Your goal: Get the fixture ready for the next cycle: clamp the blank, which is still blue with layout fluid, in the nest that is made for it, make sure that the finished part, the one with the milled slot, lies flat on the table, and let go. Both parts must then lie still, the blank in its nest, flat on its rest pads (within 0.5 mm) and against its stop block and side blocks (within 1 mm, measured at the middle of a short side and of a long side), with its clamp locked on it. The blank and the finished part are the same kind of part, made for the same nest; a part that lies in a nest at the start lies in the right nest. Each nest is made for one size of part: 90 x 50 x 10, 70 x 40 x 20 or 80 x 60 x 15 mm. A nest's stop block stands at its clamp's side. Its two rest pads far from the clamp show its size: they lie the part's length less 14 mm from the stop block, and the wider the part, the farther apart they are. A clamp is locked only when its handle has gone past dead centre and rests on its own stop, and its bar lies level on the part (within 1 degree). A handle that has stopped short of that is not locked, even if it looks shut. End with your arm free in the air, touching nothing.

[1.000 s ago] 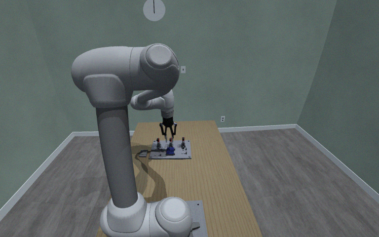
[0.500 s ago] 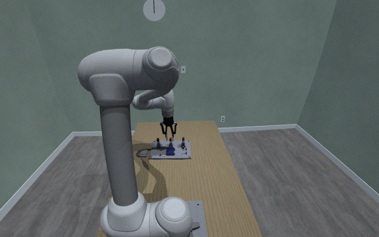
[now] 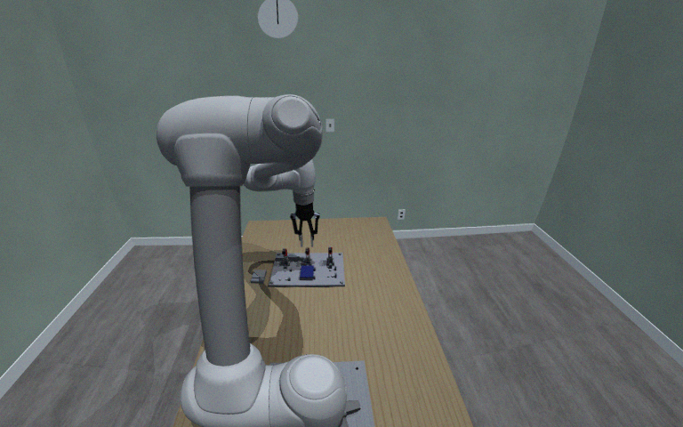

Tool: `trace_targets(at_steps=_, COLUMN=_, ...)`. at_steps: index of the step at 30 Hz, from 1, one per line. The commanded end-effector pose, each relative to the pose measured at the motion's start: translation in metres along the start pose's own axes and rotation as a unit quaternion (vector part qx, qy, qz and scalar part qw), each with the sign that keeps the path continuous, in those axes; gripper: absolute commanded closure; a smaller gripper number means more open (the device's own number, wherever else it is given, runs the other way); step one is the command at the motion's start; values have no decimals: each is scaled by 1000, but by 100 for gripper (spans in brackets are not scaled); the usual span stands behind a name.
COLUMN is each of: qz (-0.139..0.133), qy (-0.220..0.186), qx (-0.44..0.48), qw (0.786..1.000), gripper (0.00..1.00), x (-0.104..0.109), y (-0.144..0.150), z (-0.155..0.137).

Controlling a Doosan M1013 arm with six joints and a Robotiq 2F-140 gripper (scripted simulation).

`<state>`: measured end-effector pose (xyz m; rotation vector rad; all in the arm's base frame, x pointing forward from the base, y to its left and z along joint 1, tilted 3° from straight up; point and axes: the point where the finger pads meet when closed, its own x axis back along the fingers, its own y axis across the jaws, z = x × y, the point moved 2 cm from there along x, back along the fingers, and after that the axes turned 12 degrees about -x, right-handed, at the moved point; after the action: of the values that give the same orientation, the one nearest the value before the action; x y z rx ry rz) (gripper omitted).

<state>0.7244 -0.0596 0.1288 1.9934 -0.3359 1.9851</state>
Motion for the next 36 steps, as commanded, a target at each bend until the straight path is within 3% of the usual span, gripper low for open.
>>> trace_targets(at_steps=1, qz=0, qy=0, qx=0, qw=1000, gripper=72, x=0, y=0, z=0)
trace_targets(at_steps=14, qz=0, qy=0, qx=0, qw=1000, gripper=72, x=-22, y=0, z=0)
trace_targets(at_steps=36, qz=0, qy=0, qx=0, qw=1000, gripper=72, x=-27, y=0, z=0)
